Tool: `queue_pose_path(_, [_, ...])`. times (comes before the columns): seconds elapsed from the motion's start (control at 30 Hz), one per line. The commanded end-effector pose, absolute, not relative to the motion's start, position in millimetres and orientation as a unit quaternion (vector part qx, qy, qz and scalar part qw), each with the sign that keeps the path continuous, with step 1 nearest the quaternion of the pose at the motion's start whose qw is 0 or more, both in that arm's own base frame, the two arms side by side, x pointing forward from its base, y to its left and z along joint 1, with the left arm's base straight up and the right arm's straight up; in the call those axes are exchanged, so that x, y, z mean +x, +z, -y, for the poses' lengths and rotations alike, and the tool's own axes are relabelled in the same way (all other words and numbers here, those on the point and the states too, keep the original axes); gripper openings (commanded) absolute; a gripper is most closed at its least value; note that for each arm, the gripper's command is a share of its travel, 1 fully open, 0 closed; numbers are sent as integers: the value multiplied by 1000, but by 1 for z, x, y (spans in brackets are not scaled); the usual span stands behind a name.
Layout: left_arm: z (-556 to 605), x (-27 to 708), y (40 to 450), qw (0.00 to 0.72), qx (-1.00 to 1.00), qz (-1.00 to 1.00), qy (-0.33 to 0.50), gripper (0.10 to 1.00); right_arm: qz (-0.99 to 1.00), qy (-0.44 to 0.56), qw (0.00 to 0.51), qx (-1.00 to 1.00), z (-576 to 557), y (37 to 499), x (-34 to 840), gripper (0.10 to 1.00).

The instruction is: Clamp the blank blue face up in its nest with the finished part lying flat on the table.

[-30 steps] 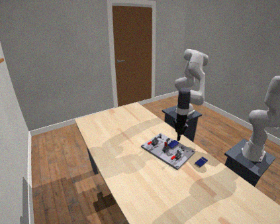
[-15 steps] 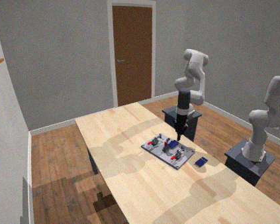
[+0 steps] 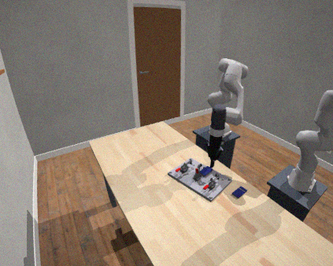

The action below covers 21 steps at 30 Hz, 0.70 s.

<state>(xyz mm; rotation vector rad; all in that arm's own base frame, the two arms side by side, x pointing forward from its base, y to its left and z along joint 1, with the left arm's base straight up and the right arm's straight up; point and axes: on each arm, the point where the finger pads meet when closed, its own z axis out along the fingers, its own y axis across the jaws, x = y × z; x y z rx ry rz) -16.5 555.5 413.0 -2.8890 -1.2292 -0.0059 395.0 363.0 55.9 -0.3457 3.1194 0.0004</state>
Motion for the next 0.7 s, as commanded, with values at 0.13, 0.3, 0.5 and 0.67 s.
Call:
queue_pose_path(0.13, [-555,-16,413,1,-920,391,-2,1000,-994,0,0,-112,-363,55,395,99])
queue_pose_path(0.3, [-555,-16,413,1,-920,391,-2,1000,-994,0,0,-112,-363,55,395,99])
queue_pose_path(0.5, [-555,-16,413,1,-920,391,-2,1000,-994,0,0,-112,-363,55,395,99])
queue_pose_path(0.67, [-555,-16,413,1,-920,391,-2,1000,-994,0,0,-112,-364,55,398,99])
